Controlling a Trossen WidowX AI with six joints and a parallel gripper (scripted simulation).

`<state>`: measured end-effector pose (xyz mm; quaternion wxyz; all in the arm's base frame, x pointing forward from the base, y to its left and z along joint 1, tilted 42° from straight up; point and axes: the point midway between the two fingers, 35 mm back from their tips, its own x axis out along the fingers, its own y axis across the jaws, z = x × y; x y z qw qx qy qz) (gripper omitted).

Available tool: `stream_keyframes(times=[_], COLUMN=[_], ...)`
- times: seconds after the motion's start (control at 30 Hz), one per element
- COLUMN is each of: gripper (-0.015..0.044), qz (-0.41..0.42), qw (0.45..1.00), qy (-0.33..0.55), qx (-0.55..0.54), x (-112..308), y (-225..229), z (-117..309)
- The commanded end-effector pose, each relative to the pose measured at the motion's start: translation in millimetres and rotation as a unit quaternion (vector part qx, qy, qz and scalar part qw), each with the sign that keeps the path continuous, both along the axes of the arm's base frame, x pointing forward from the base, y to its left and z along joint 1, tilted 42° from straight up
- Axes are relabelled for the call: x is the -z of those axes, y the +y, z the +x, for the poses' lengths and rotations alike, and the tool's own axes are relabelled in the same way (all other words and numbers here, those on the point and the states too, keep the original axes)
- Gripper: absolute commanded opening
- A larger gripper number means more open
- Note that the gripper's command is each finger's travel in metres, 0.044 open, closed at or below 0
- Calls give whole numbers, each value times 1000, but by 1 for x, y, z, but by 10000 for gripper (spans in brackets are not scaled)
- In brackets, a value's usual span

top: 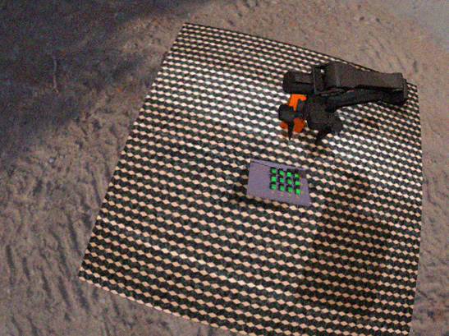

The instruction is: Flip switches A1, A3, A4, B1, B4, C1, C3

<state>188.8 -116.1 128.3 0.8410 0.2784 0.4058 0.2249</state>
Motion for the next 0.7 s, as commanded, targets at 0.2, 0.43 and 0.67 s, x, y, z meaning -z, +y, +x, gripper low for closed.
stream_keyframes(times=[0.2,0.43,0.67], gripper=[216,32,0], qz=[-12,3,2], qw=[1000,1000,1000], qy=[20,11,9], qx=[5,4,7], x=[18,20,28], y=[37,78,85], z=[42,71,78])
